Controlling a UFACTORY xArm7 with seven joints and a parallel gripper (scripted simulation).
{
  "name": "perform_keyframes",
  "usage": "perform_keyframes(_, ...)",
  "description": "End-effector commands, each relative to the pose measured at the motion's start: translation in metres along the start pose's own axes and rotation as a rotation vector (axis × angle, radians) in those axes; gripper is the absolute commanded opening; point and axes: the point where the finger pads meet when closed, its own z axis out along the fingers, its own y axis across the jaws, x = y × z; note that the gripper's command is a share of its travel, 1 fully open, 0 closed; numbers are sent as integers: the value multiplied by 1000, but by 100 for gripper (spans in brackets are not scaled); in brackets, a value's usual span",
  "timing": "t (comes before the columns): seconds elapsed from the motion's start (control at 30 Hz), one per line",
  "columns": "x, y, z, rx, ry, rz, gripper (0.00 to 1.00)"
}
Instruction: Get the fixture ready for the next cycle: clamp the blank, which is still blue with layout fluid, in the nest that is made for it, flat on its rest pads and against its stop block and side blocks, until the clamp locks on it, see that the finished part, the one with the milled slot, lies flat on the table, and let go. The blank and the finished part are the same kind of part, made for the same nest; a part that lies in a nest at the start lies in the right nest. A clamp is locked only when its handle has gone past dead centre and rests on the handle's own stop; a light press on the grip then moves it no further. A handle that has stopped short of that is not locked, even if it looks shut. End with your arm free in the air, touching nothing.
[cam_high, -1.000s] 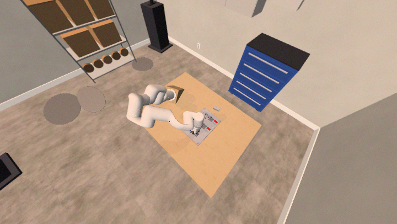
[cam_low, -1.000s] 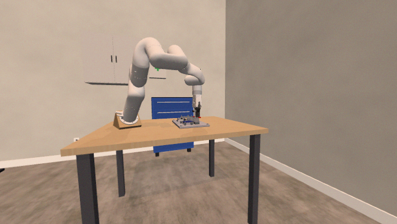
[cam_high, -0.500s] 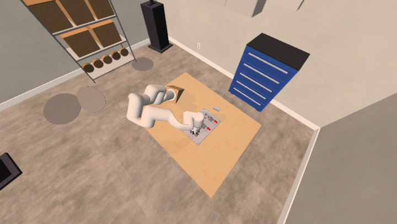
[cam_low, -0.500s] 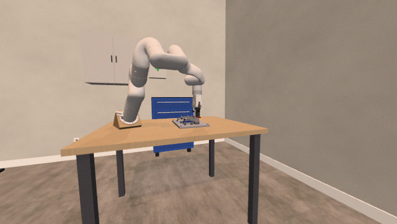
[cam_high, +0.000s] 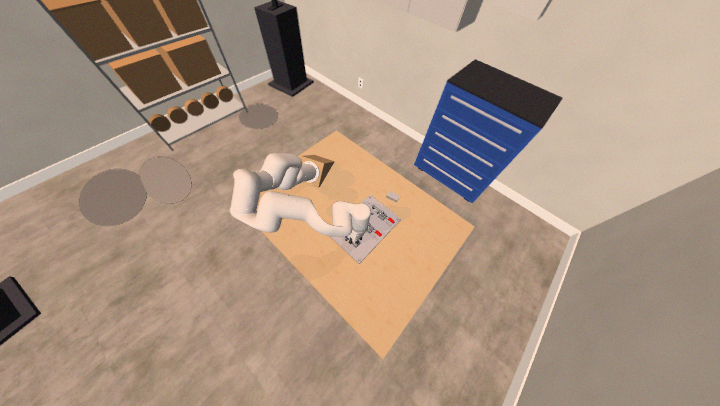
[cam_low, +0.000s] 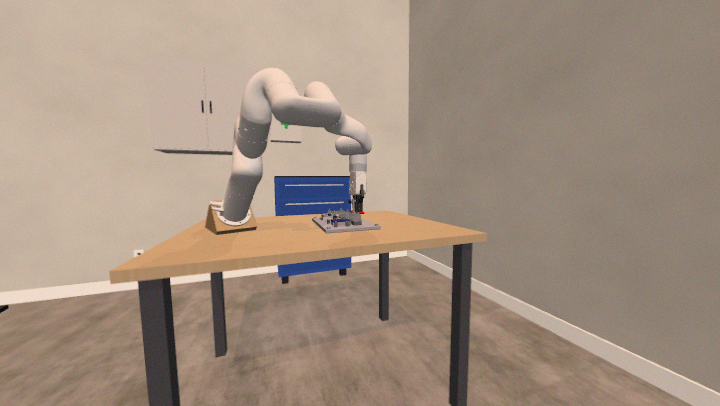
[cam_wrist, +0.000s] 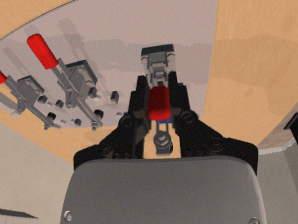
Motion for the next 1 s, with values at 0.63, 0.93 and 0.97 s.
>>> perform_keyframes(0.63,12,-1,-2,3,8,0,0)
perform_keyframes(0.93,19,-1,0,3,8,0,0)
perform_keyframes(0.97,19,-1,0,3,8,0,0)
